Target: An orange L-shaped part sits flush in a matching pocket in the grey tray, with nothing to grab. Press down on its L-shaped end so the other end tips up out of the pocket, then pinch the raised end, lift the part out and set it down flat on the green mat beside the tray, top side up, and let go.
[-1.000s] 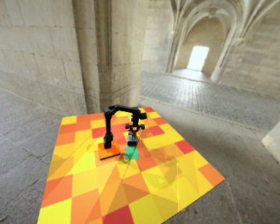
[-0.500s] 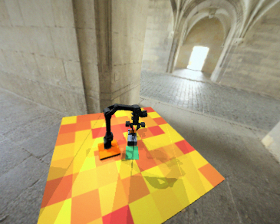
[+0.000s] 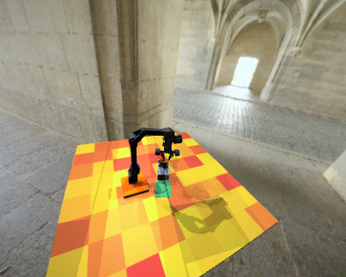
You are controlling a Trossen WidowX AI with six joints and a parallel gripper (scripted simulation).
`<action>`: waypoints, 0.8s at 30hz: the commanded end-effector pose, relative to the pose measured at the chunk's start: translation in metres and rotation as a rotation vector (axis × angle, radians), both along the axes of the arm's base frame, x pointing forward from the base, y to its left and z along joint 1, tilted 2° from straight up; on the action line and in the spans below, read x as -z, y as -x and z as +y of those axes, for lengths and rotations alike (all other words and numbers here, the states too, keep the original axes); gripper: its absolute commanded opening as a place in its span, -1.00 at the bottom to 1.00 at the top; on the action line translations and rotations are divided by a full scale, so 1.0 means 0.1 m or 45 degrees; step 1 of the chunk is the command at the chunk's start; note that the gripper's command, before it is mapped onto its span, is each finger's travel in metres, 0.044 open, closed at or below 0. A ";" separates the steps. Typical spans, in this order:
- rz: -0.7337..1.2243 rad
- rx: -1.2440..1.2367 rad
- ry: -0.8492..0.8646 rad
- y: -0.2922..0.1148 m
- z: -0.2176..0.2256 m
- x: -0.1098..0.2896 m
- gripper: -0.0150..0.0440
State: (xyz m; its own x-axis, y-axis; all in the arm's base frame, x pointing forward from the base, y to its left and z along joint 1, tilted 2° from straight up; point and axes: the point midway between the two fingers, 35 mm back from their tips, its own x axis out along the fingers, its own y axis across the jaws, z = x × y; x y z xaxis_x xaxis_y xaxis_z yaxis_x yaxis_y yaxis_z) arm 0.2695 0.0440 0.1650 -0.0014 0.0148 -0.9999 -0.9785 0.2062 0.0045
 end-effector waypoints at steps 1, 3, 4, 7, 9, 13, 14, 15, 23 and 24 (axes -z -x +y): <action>0.001 -0.005 -0.004 0.01 -0.04 -0.01 -0.49; 0.002 -0.005 -0.003 0.03 -0.10 0.00 -0.49; 0.002 -0.005 -0.002 0.04 -0.14 0.00 -0.49; 0.002 -0.005 -0.001 0.07 -0.26 0.01 -0.49; 0.002 -0.005 0.000 0.09 -0.35 0.01 -0.49; 0.003 -0.005 0.003 0.14 -0.51 0.02 -0.49; 0.003 -0.005 0.003 0.15 -0.55 0.02 -0.49; 0.003 -0.005 0.004 0.16 -0.60 0.02 -0.49; 0.005 -0.005 0.008 0.25 -0.92 0.02 -0.49; 0.005 -0.005 0.009 0.26 -0.96 0.03 -0.49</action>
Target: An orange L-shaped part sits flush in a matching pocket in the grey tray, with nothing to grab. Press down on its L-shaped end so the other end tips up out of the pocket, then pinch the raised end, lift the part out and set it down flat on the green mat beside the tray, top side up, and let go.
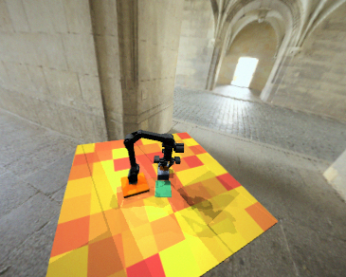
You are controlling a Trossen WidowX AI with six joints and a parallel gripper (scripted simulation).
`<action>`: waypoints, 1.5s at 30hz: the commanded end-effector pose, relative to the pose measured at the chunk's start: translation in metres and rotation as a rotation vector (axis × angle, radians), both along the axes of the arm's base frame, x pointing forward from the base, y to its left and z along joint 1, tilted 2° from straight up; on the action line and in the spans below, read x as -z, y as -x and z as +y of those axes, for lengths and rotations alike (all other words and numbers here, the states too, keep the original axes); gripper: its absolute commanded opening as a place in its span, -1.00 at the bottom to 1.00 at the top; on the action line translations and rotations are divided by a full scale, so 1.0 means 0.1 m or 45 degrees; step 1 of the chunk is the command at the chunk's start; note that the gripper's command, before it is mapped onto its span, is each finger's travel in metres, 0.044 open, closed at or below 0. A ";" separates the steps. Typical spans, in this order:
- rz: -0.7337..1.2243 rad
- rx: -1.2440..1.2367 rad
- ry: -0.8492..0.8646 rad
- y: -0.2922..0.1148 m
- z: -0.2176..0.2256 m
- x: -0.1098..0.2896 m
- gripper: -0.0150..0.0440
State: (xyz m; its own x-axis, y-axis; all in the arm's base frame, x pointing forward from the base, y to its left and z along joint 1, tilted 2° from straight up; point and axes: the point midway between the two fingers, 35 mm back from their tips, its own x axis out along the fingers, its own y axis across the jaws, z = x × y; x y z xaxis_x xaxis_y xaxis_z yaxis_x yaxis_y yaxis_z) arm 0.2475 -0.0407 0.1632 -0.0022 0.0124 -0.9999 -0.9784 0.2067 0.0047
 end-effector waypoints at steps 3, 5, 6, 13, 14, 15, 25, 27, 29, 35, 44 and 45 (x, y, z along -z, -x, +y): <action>0.004 -0.006 0.007 0.08 -0.23 0.01 -0.49; 0.005 -0.006 0.008 0.11 -0.31 0.01 -0.49; 0.005 -0.006 0.009 0.12 -0.35 0.01 -0.49; 0.006 -0.006 0.012 0.22 -0.62 0.01 -0.49; 0.006 -0.006 0.013 0.23 -0.65 0.01 -0.49; 0.007 -0.006 0.013 0.24 -0.69 0.01 -0.49; 0.007 -0.006 0.014 0.26 -0.74 0.06 -0.49; 0.007 -0.006 0.014 0.26 -0.74 0.09 -0.49; 0.007 -0.006 0.014 0.26 -0.74 0.12 -0.49; 0.007 -0.006 0.014 0.26 -0.74 0.22 -0.49; 0.007 -0.006 0.014 0.26 -0.74 0.36 -0.49; 0.007 -0.006 0.014 0.26 -0.74 0.37 -0.49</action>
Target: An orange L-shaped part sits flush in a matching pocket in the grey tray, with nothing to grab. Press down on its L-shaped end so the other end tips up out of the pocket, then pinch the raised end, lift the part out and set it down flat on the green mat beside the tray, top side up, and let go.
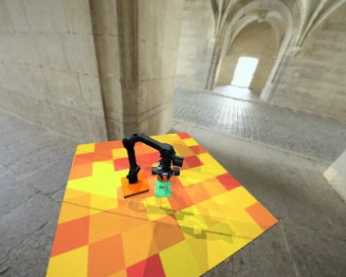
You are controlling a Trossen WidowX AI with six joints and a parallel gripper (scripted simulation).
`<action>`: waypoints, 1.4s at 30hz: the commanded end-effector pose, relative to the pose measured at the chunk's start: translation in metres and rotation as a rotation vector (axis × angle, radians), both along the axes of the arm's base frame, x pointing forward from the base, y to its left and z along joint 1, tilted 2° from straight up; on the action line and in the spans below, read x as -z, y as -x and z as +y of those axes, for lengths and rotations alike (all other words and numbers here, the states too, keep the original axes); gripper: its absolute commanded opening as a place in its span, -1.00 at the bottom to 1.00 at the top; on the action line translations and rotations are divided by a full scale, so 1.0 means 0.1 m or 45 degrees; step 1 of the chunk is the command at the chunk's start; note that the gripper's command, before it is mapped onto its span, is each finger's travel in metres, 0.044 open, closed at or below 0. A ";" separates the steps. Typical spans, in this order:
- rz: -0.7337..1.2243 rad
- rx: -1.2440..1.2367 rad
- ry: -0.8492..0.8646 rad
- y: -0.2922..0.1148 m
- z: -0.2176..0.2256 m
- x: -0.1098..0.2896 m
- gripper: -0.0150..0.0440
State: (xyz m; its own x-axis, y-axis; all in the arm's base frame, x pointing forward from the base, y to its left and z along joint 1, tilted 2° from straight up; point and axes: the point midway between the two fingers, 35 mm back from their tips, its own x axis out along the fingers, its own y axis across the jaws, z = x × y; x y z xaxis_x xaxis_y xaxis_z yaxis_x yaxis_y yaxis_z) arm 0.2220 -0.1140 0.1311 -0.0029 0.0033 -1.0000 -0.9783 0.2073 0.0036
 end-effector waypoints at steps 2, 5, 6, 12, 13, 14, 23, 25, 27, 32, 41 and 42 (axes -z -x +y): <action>0.006 -0.006 0.002 0.01 0.00 0.08 -0.49; 0.006 -0.006 0.002 0.01 0.00 0.13 -0.49; 0.006 -0.006 0.002 0.01 0.00 0.15 -0.49; 0.006 -0.006 0.002 0.01 0.00 0.24 -0.49; 0.006 -0.006 0.002 0.01 0.00 0.26 -0.49; 0.006 -0.006 0.002 0.01 0.00 0.27 -0.49; 0.006 -0.006 0.002 0.01 0.00 0.41 -0.49; 0.006 -0.006 0.002 0.01 0.00 0.45 -0.49; 0.006 -0.006 0.002 0.01 0.00 0.48 -0.49; 0.006 -0.006 0.002 0.02 0.00 0.51 -0.49; 0.004 0.000 -0.002 0.01 0.01 0.50 -0.49; 0.004 0.000 -0.002 0.01 0.01 0.50 -0.40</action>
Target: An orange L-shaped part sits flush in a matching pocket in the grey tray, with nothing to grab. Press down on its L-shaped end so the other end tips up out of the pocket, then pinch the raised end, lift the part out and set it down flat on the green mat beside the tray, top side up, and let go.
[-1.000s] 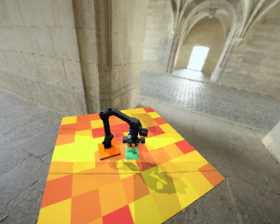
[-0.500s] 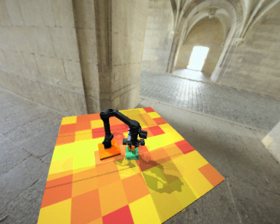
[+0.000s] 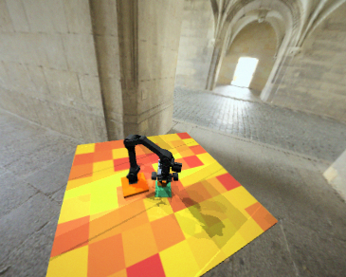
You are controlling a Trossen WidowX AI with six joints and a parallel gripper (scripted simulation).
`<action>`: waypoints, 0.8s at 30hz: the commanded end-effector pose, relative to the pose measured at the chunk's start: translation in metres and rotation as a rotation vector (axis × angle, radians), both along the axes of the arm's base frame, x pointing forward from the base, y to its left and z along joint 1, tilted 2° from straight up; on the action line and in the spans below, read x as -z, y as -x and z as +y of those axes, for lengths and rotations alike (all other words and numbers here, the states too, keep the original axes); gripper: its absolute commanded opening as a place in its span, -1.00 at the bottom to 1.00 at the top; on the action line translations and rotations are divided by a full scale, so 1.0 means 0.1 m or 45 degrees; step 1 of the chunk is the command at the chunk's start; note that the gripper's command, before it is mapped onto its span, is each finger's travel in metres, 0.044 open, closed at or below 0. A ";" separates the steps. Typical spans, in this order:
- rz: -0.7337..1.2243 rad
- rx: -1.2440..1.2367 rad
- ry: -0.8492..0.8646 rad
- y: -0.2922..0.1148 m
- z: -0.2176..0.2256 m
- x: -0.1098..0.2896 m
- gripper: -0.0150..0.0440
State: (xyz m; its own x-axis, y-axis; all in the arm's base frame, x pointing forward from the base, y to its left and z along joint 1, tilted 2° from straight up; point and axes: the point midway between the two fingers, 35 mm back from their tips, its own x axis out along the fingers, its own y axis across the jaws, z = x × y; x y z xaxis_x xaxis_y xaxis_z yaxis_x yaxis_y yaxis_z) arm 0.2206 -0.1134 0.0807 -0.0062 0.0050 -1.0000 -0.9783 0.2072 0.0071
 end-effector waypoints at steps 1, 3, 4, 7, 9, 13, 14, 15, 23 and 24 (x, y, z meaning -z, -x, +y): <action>0.000 0.000 0.000 0.00 0.00 0.00 -0.31; 0.000 0.000 0.000 0.00 0.00 0.00 -0.14; 0.000 0.000 0.000 0.00 0.00 0.00 -0.05; 0.000 0.000 0.000 0.00 0.00 0.00 0.22; 0.000 0.000 0.000 0.00 0.00 -0.02 0.40; 0.000 -0.002 0.002 -0.03 -0.02 -0.29 0.75; 0.000 -0.003 0.002 -0.04 -0.02 -0.41 0.84; 0.001 -0.004 0.003 -0.04 -0.02 -0.52 0.86; -0.020 -0.001 0.010 -0.04 -0.02 -0.83 0.86; -0.020 -0.001 0.010 -0.04 -0.02 -0.83 0.86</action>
